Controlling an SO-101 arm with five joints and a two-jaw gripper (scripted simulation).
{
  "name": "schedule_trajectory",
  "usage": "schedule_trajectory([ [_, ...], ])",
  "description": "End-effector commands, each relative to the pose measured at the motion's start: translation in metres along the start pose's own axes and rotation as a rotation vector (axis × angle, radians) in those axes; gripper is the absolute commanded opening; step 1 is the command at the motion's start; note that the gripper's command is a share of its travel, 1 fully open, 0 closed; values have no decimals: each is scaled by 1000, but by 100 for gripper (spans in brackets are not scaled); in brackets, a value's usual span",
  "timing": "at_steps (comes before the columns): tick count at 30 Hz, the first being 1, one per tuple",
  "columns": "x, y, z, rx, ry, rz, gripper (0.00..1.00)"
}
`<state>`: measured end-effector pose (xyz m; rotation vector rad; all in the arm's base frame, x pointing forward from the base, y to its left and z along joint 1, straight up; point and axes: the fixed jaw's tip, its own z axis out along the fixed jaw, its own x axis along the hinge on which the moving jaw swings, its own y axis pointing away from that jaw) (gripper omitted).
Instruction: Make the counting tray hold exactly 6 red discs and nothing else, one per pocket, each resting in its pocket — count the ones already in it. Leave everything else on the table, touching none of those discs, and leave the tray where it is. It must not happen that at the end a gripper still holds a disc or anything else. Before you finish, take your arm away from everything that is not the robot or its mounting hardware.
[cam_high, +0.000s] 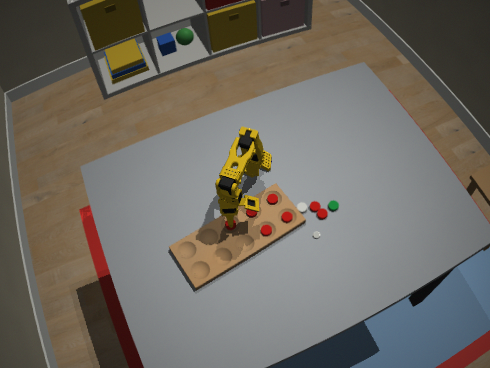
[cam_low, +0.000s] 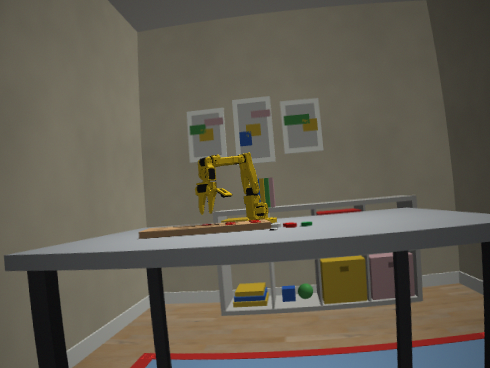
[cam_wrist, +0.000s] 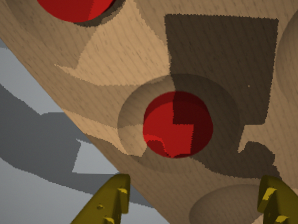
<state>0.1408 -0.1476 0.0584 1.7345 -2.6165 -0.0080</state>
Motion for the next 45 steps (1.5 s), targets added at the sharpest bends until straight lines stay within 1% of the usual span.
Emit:
schedule_trajectory([
  [1,-2,-9,-13,79,29,8,27],
  [5,-4,-10,-13,81,28,14,27],
  [18,-24,-18,-12,103,23,66,27],
  [20,-24,-18,-12,103,23,66,27],
  [35,-61,-27,-10,139,3,155,27],
  [37,-61,-27,-10,139,3,155,27],
  [45,-85,-29,-9,159,-18,213,27],
])
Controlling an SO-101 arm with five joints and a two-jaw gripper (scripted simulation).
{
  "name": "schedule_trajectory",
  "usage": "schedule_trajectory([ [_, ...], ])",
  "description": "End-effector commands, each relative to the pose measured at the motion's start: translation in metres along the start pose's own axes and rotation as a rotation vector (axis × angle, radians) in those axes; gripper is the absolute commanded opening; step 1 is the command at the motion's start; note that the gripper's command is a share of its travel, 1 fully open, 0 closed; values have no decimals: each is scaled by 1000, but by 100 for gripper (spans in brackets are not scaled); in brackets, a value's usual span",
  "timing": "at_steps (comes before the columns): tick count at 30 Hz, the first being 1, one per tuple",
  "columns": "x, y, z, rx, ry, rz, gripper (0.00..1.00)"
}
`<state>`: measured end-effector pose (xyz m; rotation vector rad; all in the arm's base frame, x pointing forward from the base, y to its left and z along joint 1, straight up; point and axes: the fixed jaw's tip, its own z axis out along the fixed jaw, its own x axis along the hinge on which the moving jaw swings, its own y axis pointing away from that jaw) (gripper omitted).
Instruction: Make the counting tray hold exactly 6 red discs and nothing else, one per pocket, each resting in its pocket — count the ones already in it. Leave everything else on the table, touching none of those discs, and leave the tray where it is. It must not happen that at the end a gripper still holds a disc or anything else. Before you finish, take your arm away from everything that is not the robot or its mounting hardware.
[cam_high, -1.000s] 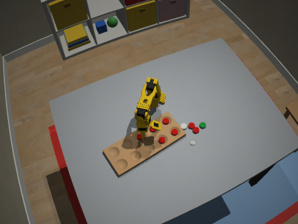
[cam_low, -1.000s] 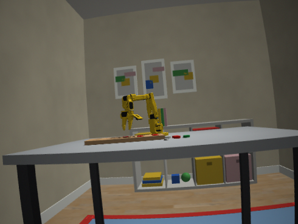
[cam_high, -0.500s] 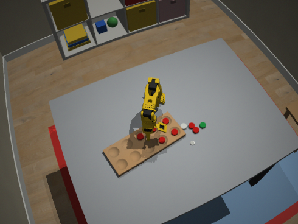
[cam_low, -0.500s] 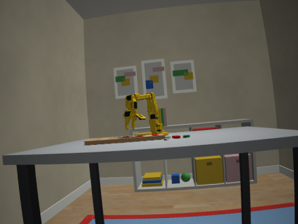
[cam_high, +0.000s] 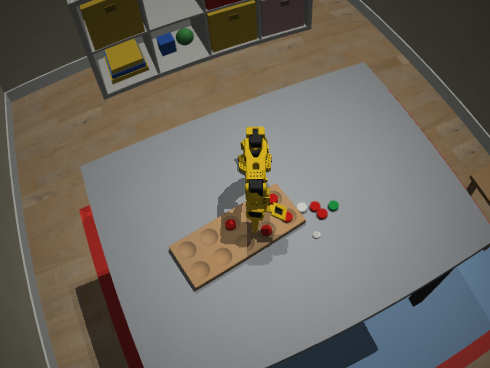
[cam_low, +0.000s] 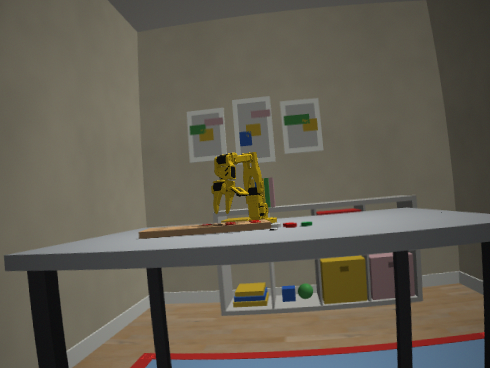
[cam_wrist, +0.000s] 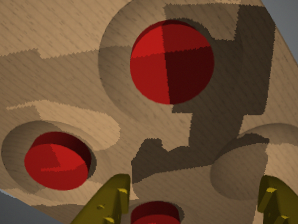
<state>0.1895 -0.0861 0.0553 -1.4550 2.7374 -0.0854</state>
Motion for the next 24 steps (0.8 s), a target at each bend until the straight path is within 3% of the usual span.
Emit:
schedule_trajectory([
  [1,-14,-7,-12,86,-26,27,27],
  [24,-82,16,-11,112,-112,197,27],
])
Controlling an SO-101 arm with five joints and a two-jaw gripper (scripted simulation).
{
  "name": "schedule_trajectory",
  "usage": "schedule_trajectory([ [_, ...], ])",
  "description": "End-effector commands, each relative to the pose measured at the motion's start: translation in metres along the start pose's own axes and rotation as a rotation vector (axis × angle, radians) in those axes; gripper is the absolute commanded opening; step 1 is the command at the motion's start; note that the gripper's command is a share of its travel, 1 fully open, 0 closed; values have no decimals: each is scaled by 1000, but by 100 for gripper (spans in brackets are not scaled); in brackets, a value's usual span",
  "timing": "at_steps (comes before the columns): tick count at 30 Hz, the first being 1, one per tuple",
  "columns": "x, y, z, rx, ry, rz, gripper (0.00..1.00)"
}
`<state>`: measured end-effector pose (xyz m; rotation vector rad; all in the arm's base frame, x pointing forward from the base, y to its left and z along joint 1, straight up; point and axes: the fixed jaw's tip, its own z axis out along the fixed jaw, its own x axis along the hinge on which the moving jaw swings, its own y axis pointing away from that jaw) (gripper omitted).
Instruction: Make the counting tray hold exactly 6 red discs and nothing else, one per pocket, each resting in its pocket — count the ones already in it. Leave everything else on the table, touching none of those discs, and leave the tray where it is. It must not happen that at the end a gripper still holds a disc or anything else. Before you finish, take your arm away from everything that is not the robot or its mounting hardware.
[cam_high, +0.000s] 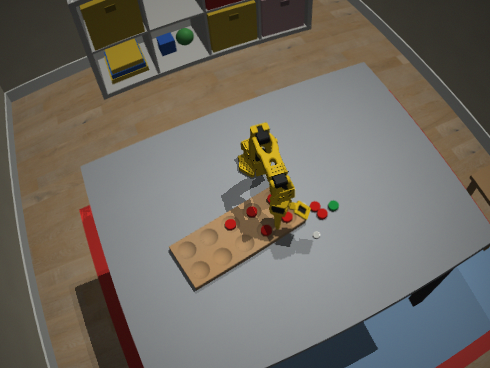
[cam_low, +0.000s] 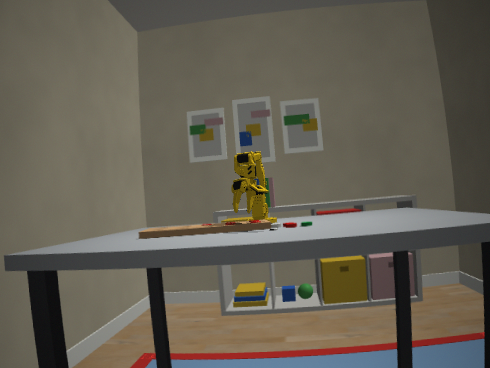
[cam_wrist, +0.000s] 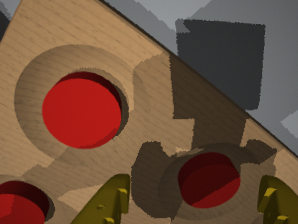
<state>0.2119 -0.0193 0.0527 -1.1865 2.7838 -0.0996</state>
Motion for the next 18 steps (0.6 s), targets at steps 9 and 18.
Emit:
schedule_trajectory([
  [9,-33,14,-11,58,-95,80,27],
  [18,-50,32,-12,46,-131,140,27],
])
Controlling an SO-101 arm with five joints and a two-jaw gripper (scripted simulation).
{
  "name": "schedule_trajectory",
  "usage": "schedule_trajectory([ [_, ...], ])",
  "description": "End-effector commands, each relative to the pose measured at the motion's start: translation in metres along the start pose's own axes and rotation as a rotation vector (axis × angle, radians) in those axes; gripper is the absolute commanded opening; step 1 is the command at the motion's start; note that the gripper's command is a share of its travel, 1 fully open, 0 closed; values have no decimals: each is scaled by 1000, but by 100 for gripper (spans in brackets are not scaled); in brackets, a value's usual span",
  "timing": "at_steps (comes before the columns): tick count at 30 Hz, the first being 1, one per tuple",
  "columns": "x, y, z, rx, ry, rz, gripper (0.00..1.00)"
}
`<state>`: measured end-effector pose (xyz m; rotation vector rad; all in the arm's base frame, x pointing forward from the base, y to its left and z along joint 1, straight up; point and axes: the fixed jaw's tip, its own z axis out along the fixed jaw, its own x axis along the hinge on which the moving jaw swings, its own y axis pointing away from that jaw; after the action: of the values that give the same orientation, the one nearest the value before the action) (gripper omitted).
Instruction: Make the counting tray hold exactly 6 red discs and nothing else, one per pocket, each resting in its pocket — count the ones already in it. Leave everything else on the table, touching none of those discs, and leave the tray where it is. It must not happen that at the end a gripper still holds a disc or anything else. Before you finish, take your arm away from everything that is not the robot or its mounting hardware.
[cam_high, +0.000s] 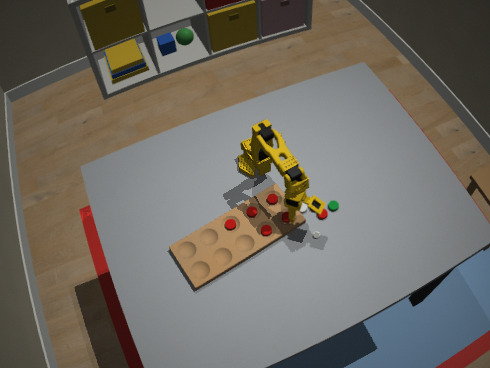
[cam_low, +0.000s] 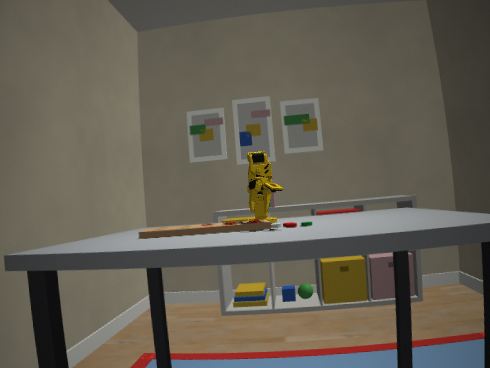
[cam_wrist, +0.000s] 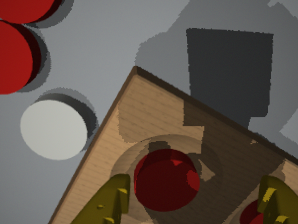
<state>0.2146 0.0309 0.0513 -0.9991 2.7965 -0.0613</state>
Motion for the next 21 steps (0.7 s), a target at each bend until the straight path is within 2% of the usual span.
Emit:
schedule_trajectory([
  [1,-13,0,-12,37,-77,17,27],
  [16,-32,35,-12,4,-128,113,27],
  [21,-35,41,-12,-3,-135,128,27],
])
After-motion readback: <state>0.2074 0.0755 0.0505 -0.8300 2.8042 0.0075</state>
